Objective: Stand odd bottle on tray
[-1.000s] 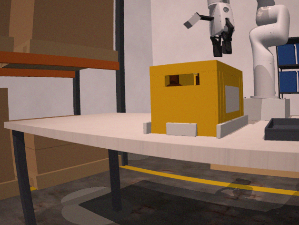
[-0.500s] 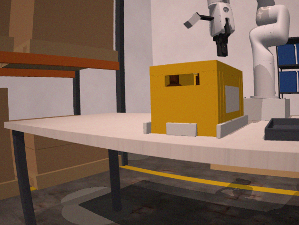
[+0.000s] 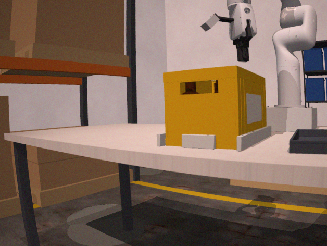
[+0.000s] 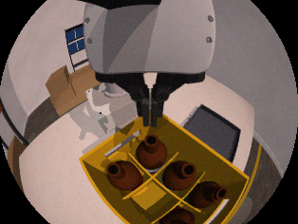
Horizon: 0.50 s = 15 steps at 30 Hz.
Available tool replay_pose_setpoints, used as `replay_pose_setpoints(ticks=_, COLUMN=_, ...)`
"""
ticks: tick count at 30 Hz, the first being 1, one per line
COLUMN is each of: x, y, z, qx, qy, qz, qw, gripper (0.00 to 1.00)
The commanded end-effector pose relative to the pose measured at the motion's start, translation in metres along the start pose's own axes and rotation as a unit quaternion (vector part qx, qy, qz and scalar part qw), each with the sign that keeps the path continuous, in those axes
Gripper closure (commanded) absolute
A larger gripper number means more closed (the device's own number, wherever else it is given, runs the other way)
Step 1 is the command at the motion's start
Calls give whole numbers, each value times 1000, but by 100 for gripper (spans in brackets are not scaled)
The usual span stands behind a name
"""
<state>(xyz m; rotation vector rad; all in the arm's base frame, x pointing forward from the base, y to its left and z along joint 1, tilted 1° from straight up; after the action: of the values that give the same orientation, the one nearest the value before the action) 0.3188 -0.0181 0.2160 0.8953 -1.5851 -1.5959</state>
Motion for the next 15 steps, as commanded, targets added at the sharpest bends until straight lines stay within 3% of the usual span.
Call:
replay_pose_setpoints(ticks=1, x=0, y=1, z=-1, qx=2, qy=0, qz=-1, qw=1000, gripper=100)
replay_pose_setpoints(ticks=9, x=-8, y=4, z=-10, qx=2, qy=0, qz=-1, qw=1000, gripper=100)
replay_pose_setpoints(ticks=15, x=-52, y=14, z=-58, qx=2, qy=0, qz=-1, qw=1000, gripper=100)
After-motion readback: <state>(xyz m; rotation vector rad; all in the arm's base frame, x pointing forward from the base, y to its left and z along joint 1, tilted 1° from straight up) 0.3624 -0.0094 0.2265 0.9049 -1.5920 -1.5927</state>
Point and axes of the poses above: the point where the finger pads meet when closed, its own y axis back along the fingers, its own x axis across the jaws, z = x × y, the point moved 6 cm from there along y, back along the fingers
